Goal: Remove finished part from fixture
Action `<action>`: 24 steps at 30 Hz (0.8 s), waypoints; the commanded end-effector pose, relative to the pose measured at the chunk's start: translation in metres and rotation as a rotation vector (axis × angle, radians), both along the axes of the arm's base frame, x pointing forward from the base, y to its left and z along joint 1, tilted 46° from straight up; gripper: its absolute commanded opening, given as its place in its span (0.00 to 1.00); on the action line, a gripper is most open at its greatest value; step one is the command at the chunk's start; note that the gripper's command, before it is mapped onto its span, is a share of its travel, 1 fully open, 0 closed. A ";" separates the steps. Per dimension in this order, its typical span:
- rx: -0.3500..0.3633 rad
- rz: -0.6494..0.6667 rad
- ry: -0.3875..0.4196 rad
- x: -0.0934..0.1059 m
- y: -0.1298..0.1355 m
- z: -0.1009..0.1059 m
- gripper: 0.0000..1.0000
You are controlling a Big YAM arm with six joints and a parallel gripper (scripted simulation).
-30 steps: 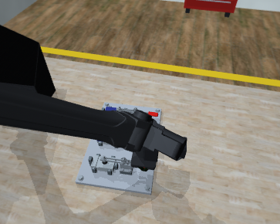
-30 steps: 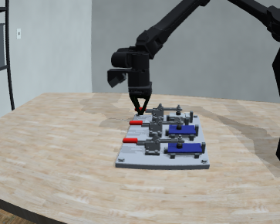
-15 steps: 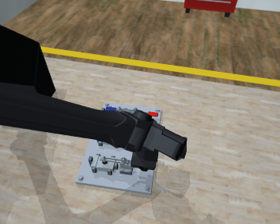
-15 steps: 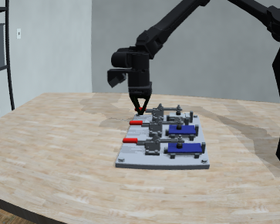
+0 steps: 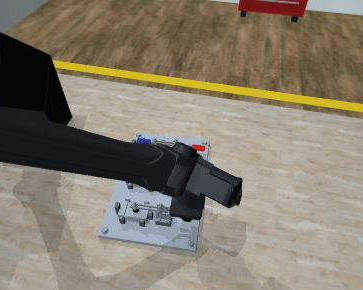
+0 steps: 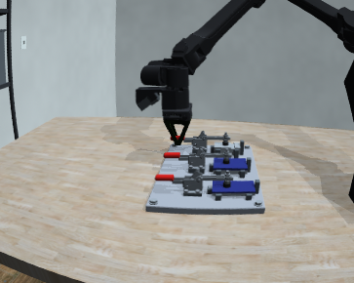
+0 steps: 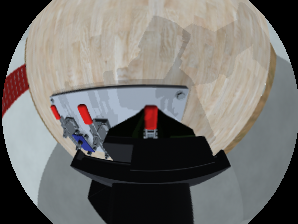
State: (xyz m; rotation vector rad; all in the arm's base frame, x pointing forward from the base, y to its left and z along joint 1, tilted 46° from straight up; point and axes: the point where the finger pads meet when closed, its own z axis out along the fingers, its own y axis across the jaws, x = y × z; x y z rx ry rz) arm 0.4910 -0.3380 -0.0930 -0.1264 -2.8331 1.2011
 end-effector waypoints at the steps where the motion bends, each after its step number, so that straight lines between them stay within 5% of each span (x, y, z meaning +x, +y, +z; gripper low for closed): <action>1: -0.006 0.003 -0.013 0.003 0.008 0.013 0.00; 24: -0.007 0.015 -0.012 0.001 0.022 0.021 0.00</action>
